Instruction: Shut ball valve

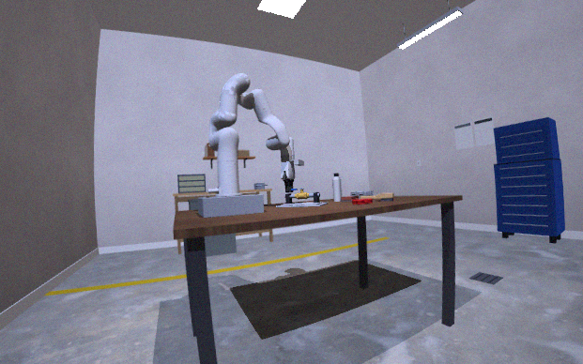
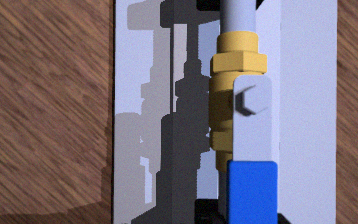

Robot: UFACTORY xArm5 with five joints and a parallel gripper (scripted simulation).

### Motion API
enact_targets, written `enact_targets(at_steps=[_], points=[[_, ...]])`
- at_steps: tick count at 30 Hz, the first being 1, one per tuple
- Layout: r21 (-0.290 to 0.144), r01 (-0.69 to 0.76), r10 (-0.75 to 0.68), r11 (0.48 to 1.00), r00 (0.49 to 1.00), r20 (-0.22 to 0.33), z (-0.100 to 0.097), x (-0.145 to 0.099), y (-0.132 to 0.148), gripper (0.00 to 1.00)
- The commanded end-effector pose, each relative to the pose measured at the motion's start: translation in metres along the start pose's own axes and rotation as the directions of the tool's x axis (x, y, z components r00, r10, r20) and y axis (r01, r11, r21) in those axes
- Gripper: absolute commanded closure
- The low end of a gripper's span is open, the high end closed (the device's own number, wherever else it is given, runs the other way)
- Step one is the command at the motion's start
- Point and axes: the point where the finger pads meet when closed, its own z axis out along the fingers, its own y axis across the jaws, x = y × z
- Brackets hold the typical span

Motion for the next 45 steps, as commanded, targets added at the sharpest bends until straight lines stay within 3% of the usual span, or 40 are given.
enact_targets(at_steps=[1,45], points=[[0.003,0.0,0.0,1.0,1.0,-0.001,-0.001,0.001,-0.001,1.0],[0.003,-0.231,0.231,0.973,0.973,-0.001,-0.001,0.003,-0.018,1.0]])
